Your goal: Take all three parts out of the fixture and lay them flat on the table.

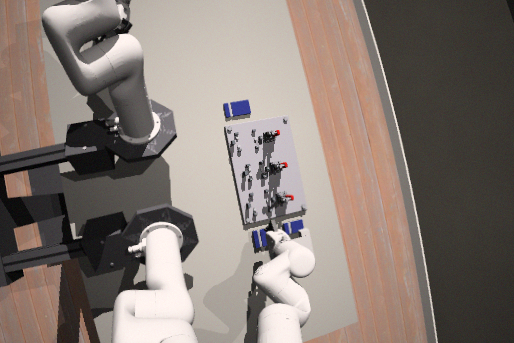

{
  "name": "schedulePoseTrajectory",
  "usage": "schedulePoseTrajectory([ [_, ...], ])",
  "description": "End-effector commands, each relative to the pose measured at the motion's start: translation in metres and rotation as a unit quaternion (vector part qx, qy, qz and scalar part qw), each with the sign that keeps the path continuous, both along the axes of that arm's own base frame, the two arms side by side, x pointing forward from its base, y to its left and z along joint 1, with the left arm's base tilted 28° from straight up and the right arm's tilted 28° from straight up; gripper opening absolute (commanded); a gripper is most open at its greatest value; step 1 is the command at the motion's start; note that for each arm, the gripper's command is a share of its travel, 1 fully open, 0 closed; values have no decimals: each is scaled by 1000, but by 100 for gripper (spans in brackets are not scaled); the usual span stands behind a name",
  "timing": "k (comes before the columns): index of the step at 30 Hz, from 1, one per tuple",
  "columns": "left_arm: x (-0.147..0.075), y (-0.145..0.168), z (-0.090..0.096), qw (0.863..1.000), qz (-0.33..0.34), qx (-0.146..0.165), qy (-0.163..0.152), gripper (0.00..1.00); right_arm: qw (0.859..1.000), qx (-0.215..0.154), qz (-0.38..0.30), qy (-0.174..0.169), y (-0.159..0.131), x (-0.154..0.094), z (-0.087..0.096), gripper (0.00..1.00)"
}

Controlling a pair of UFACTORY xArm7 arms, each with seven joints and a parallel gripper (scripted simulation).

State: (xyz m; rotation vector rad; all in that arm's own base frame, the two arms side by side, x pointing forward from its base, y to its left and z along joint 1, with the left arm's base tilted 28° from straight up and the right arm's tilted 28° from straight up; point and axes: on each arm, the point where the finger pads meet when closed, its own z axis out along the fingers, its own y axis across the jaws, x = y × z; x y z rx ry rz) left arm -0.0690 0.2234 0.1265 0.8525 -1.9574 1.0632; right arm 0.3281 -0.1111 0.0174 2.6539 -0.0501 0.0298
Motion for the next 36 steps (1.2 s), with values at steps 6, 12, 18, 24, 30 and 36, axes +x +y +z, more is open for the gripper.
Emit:
schedulePoseTrajectory([
  [6, 0, 0, 1, 1000, 0, 1, 0, 100, 1000, 0, 1, -1, 5, 1, 8, 95],
  [12, 0, 0, 1, 1000, 0, 1, 0, 100, 1000, 0, 1, -1, 10, 1, 19, 95],
  [18, 0, 0, 1, 1000, 0, 1, 0, 100, 1000, 0, 1, -1, 18, 1, 34, 95],
  [24, 0, 0, 1, 1000, 0, 1, 0, 100, 1000, 0, 1, -1, 35, 0, 64, 95],
  [30, 0, 0, 1, 1000, 0, 1, 0, 100, 1000, 0, 1, -1, 53, 1, 82, 95],
  [36, 0, 0, 1, 1000, 0, 1, 0, 100, 1000, 0, 1, -1, 80, 2, 83, 95],
])
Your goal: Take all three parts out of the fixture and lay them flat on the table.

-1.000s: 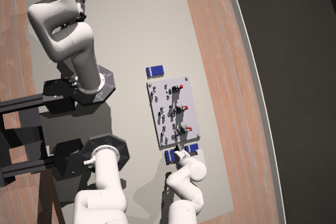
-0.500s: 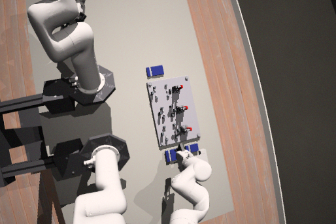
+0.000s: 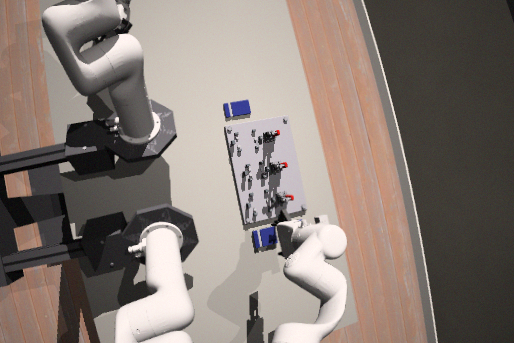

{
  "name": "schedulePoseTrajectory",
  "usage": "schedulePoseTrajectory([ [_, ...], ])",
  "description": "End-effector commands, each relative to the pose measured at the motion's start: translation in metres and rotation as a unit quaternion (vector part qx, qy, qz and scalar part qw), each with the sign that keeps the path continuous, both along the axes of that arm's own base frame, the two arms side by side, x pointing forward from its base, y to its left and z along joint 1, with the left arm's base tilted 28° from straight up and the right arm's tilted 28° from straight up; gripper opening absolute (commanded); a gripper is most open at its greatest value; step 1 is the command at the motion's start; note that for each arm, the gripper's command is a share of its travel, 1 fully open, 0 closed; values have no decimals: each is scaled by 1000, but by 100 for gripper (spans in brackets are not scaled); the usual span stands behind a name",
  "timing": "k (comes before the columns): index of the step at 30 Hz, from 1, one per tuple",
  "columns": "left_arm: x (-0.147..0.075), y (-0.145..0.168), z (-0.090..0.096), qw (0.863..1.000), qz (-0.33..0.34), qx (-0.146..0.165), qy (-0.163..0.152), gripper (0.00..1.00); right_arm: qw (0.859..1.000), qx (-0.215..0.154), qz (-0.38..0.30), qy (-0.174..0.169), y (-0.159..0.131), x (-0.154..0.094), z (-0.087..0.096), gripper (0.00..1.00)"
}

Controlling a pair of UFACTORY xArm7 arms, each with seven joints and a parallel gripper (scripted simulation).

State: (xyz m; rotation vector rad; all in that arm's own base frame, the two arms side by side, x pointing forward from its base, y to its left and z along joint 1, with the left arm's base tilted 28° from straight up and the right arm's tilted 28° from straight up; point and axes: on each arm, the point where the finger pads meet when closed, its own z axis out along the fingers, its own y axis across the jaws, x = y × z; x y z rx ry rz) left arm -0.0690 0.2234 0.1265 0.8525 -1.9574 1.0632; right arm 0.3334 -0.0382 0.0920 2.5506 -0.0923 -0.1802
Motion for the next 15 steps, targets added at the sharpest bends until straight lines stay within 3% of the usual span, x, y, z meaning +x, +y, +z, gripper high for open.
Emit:
schedulePoseTrajectory([
  [1, 0, 0, 1, 1000, 0, 1, 0, 100, 995, 47, 36, -74, 7, -3, 9, 95],
  [5, 0, 0, 1, 1000, 0, 1, 0, 100, 995, 47, 36, -74, 7, -3, 9, 95],
  [15, 0, 0, 1, 1000, 0, 1, 0, 100, 995, 47, 36, -74, 73, 4, -25, 95],
])
